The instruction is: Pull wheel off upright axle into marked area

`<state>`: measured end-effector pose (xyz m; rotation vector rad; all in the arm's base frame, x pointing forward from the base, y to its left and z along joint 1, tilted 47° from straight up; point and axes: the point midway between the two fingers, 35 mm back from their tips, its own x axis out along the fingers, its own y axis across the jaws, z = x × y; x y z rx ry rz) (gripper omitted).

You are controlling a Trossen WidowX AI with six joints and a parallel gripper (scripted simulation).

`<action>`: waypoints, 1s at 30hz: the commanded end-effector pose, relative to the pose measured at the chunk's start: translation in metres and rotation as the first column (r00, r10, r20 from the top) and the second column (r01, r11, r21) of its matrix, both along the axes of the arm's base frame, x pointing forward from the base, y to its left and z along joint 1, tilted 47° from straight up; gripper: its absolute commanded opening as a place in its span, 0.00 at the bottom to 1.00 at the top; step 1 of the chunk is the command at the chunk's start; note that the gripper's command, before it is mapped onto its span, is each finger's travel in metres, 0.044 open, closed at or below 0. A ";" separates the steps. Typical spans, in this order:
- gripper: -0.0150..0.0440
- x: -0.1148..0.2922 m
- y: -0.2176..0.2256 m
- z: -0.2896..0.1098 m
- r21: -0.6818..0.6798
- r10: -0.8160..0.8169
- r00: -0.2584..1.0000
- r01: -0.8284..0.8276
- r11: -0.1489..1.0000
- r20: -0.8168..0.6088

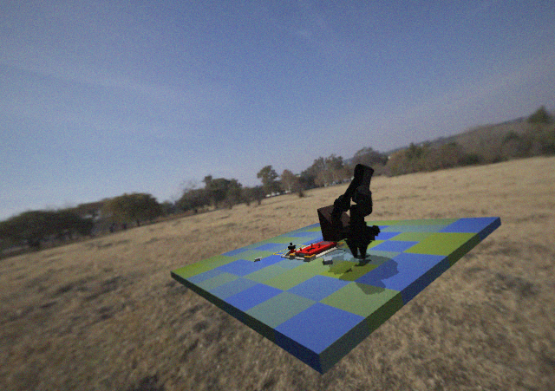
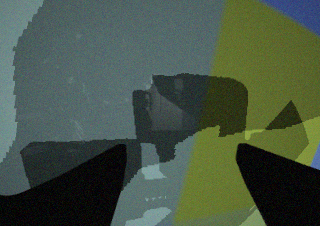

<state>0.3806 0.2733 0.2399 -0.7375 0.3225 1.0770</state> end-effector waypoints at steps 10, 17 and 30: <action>0.76 0.048 -0.132 -0.109 -0.078 -0.304 0.838 0.303 0.950 -0.452; 0.76 0.044 -0.214 -0.164 -0.123 -0.425 0.588 0.483 0.867 -0.688; 0.76 -0.020 -0.356 -0.244 -0.237 -0.284 -0.081 0.785 0.572 -0.955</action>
